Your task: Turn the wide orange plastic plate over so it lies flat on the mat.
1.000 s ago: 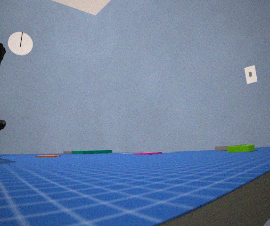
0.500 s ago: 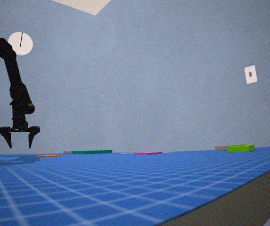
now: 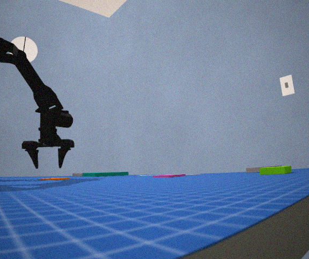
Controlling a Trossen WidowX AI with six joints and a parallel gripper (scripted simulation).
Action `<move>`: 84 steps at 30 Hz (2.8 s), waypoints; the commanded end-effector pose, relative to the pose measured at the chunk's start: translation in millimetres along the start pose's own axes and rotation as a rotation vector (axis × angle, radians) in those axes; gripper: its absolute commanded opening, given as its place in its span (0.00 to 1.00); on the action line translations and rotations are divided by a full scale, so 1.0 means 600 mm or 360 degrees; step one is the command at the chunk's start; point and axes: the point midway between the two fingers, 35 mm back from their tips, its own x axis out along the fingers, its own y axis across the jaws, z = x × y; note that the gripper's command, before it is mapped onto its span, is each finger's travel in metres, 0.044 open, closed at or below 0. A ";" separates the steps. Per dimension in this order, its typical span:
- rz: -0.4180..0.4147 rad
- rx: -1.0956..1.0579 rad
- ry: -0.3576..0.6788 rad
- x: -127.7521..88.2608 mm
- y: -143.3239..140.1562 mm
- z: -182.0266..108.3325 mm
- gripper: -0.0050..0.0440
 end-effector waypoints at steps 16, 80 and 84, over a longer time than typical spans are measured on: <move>-0.0014 0.0163 0.0034 -0.045 -0.083 -0.077 1.00; -0.0022 0.0169 0.0026 -0.045 -0.096 0.003 0.80; -0.0022 0.0169 0.0026 -0.045 -0.096 0.003 0.80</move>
